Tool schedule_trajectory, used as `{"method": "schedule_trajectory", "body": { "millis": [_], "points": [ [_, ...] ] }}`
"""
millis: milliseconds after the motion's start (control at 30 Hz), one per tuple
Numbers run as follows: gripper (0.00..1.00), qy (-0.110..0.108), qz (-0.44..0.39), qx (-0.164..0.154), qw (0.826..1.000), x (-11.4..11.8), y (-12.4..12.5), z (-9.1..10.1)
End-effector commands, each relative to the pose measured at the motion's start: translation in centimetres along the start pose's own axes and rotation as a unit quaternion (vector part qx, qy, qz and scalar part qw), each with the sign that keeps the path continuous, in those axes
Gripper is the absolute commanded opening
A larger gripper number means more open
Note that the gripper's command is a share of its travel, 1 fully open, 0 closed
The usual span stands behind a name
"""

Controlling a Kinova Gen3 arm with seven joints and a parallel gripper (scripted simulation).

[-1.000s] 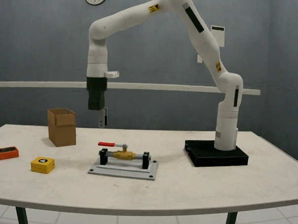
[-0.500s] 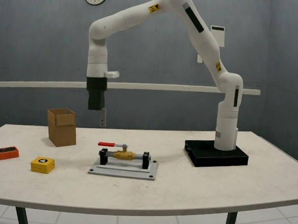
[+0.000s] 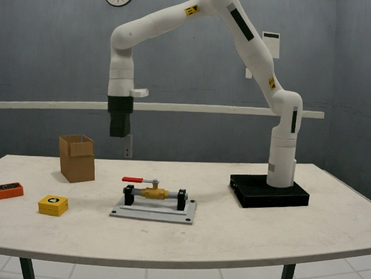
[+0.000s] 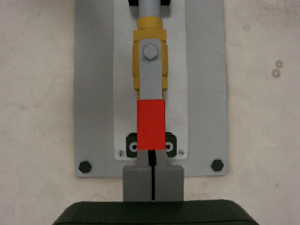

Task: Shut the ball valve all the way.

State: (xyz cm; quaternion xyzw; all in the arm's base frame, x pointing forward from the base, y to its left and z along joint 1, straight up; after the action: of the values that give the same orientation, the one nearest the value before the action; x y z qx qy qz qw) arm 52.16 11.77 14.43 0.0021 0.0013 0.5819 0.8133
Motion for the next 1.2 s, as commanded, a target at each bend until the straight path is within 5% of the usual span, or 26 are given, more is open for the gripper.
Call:
{"method": "schedule_trajectory", "body": {
  "millis": [0, 167, 200, 1167],
  "points": [
    [0.00, -0.001, 0.000, -0.001, 1.000, 0.03, -0.05, 0.11],
    [0.00, -0.001, 0.000, -0.001, 1.000, 0.03, -0.05, 0.11],
    [1.00, -0.001, 0.000, -0.001, 1.000, 0.03, -0.05, 0.11],
    [1.00, -0.001, 0.000, -0.001, 1.000, 0.03, -0.05, 0.11]
  ]
}}
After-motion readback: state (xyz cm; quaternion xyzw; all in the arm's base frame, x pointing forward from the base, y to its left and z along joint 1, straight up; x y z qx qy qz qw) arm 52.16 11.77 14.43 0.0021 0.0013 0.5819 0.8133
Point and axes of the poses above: the point where the finger pads meet when closed, its own z axis back along the fingers, its own x axis across the jaws, y = z × x, the point moved 1 cm from there along z, back along the fingers, and after that the axes turned 8 degrees about -z, right-handed, at the moved point
